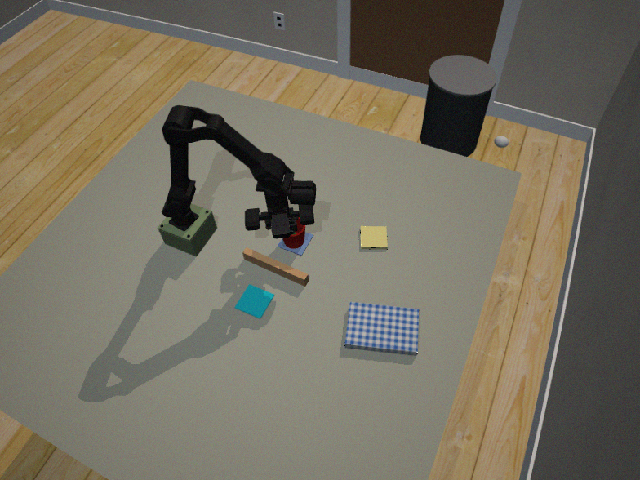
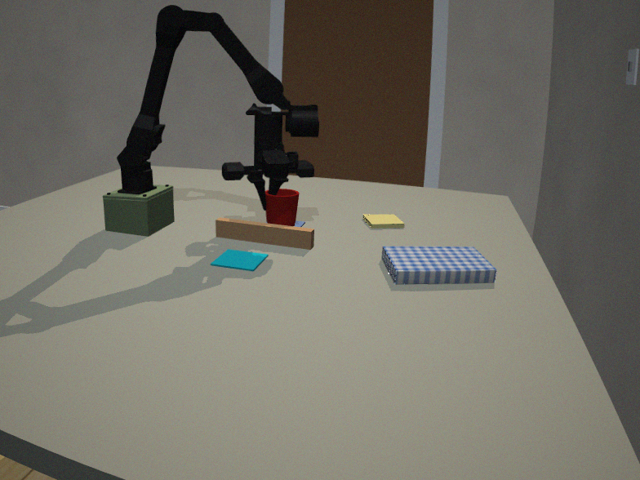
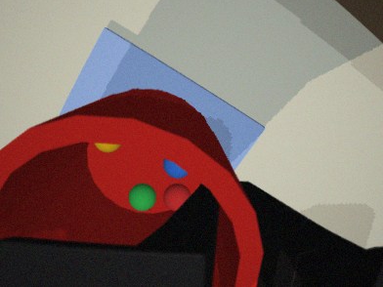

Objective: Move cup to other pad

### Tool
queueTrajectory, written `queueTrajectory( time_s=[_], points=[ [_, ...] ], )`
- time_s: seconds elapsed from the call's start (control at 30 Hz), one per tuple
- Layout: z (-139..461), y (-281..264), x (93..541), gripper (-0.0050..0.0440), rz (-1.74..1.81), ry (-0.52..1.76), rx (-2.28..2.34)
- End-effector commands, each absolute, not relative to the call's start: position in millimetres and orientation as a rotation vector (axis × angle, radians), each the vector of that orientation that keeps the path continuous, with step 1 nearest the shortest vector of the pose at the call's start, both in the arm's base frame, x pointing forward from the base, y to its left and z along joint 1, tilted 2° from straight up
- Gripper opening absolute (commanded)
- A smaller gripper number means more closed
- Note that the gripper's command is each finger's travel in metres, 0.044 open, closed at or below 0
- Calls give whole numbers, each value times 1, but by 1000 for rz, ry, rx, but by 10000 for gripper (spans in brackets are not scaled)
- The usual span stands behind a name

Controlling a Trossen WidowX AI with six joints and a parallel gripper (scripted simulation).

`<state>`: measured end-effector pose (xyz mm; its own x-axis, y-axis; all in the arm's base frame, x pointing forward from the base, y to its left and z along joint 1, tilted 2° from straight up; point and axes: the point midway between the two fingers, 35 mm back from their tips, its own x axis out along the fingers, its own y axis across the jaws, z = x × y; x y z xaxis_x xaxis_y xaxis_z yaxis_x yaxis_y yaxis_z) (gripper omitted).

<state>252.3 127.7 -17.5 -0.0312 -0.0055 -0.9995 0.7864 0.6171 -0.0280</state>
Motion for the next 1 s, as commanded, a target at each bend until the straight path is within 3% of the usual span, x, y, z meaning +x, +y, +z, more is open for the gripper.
queueTrajectory(
  time_s=[0.0,0.1,0.97],
  points=[
    [-12,130,256,17,-709,1466,707],
    [-12,130,256,0,-709,1466,707],
    [49,129,256,0,-717,1467,708]
  ],
)
